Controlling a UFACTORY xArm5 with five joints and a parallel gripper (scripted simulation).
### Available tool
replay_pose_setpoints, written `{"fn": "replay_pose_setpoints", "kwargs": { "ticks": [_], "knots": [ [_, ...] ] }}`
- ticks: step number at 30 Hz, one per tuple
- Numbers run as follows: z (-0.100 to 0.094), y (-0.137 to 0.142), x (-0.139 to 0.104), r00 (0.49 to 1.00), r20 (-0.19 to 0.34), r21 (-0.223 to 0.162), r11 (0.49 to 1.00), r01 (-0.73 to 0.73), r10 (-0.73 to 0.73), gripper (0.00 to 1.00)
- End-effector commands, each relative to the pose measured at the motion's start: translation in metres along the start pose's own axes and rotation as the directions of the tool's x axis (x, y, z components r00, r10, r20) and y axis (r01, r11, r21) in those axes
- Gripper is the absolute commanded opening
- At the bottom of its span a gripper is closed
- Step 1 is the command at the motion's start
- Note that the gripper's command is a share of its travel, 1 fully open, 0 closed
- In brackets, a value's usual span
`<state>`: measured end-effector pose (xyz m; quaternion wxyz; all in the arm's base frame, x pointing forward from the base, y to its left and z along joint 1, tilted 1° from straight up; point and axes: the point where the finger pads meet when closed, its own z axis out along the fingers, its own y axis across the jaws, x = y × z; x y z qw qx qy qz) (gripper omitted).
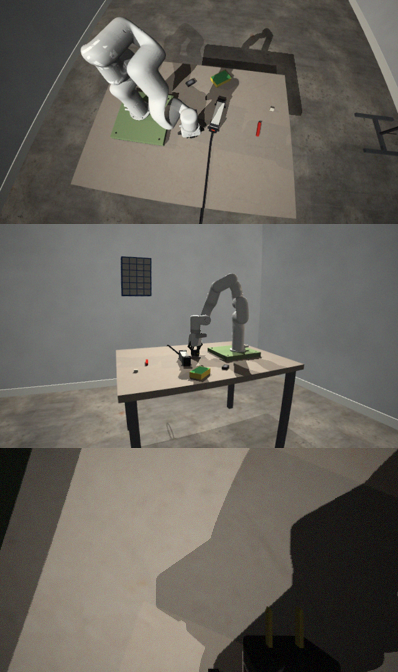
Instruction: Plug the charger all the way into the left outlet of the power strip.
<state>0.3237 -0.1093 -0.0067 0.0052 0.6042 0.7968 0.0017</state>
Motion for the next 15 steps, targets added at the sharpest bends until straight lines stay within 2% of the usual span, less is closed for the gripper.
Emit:
{"fn": "replay_pose_setpoints", "kwargs": {
  "ticks": [1,3,4,15],
  "knots": [
    [-0.0006,0.0010,-0.0007,1.000,0.002,-0.002,1.000,0.000,0.000,0.53],
    [-0.0006,0.0010,-0.0007,1.000,0.002,-0.002,1.000,0.000,0.000,0.53],
    [-0.0006,0.0010,-0.0007,1.000,0.002,-0.002,1.000,0.000,0.000,0.00],
    [-0.0006,0.0010,-0.0007,1.000,0.002,-0.002,1.000,0.000,0.000,0.00]
  ]
}}
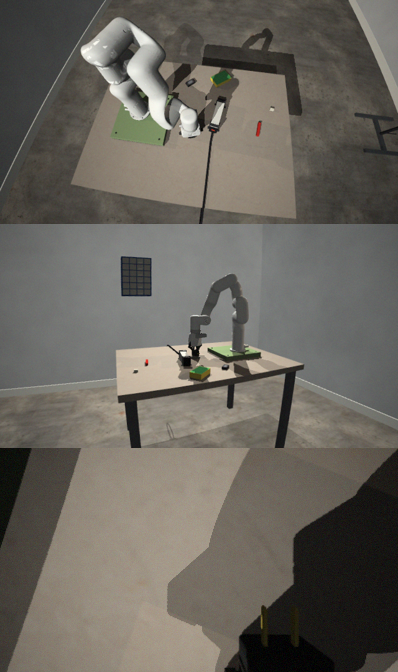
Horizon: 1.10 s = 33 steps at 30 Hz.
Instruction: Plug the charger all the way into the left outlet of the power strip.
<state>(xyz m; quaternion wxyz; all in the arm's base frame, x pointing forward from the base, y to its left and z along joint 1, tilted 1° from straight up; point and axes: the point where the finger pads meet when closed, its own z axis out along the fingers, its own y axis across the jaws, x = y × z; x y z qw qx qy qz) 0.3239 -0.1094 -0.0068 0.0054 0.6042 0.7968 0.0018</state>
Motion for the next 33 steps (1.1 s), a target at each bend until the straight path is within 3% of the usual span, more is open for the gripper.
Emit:
{"fn": "replay_pose_setpoints", "kwargs": {
  "ticks": [1,18,33],
  "knots": [
    [-0.001,0.001,-0.001,1.000,0.001,-0.002,1.000,0.000,0.000,0.00],
    [-0.002,0.001,-0.001,1.000,0.001,-0.002,1.000,0.000,0.000,0.00],
    [-0.019,0.001,-0.001,1.000,0.002,-0.002,1.000,0.000,0.000,0.00]
  ]
}}
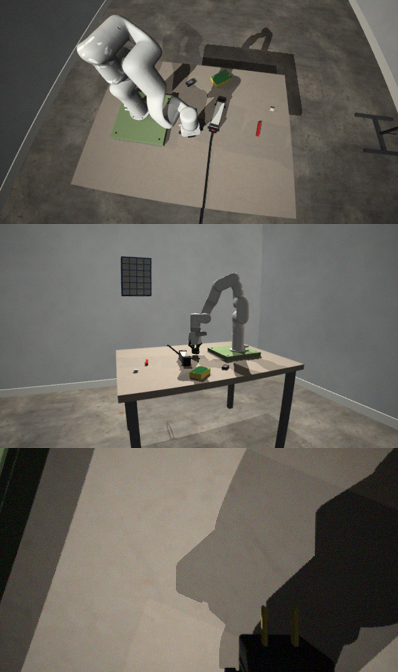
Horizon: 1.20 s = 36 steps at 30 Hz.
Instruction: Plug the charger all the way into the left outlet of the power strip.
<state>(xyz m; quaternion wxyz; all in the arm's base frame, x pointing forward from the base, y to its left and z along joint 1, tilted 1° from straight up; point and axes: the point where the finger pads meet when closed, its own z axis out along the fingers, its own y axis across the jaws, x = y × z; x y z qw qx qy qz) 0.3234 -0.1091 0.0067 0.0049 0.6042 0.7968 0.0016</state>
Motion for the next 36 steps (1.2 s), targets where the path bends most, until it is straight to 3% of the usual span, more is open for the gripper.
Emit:
{"fn": "replay_pose_setpoints", "kwargs": {
  "ticks": [1,18,36],
  "knots": [
    [-0.008,0.001,-0.001,1.000,0.002,-0.003,1.000,0.000,0.000,0.00],
    [-0.029,0.001,-0.001,1.000,0.002,-0.003,1.000,0.000,0.000,0.00],
    [-0.031,0.002,0.000,1.000,0.002,-0.003,1.000,-0.012,0.012,0.00]
  ]
}}
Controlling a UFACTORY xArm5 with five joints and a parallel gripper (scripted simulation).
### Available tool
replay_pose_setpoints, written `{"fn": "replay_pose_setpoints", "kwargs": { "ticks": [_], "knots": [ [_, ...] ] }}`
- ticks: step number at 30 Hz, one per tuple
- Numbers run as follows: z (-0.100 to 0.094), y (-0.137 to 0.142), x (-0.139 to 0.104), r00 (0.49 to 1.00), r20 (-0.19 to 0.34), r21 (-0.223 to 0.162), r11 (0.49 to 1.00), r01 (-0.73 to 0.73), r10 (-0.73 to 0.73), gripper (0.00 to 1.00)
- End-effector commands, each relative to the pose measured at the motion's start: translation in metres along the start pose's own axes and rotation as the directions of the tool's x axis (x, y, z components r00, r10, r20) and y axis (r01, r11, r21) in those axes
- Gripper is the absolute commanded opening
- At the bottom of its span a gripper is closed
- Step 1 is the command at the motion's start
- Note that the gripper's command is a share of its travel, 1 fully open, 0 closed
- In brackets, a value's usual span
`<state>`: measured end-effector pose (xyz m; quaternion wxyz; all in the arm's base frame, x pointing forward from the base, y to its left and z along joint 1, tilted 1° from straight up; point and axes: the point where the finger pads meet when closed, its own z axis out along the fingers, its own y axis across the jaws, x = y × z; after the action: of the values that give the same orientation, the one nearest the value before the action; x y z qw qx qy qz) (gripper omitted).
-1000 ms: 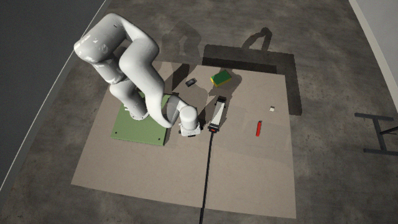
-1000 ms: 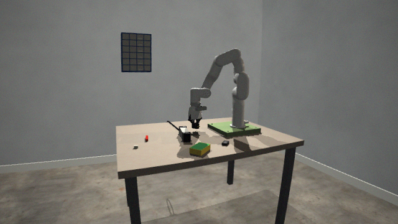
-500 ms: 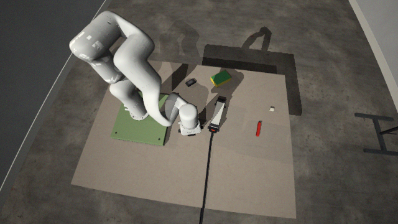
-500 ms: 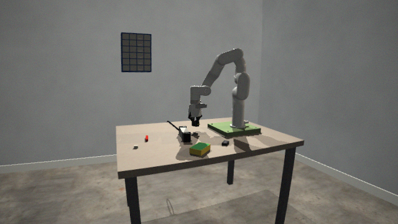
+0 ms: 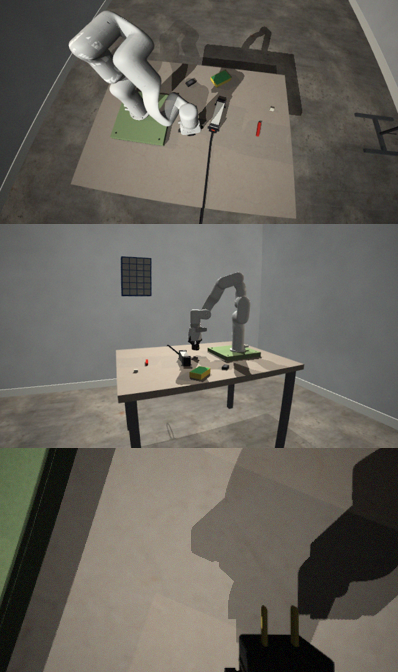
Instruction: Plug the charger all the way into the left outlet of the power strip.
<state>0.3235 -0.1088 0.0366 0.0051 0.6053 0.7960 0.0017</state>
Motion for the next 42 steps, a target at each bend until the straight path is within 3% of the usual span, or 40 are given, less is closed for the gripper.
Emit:
{"fn": "replay_pose_setpoints", "kwargs": {
  "ticks": [1,10,14,18,25,27,28,31,42],
  "knots": [
    [-0.001,0.002,0.001,1.000,0.002,-0.003,1.000,-0.017,0.017,0.00],
    [-0.001,0.010,0.011,0.987,0.001,-0.003,0.987,-0.163,0.163,0.00],
    [-0.001,0.019,0.022,0.948,0.000,-0.003,0.948,-0.320,0.320,0.00],
    [-0.001,0.029,0.038,0.859,-0.002,-0.003,0.859,-0.511,0.511,0.00],
    [0.000,0.048,0.074,0.641,-0.003,-0.001,0.641,-0.767,0.767,0.00],
    [0.000,0.048,0.074,0.641,-0.003,-0.001,0.641,-0.767,0.767,0.00],
    [0.000,0.051,0.080,0.532,-0.004,0.000,0.532,-0.846,0.846,0.00],
    [0.000,0.058,0.096,0.429,-0.004,0.000,0.429,-0.903,0.903,0.00],
    [0.000,0.074,0.148,-0.066,-0.004,0.004,-0.066,-0.998,0.998,0.00]
  ]
}}
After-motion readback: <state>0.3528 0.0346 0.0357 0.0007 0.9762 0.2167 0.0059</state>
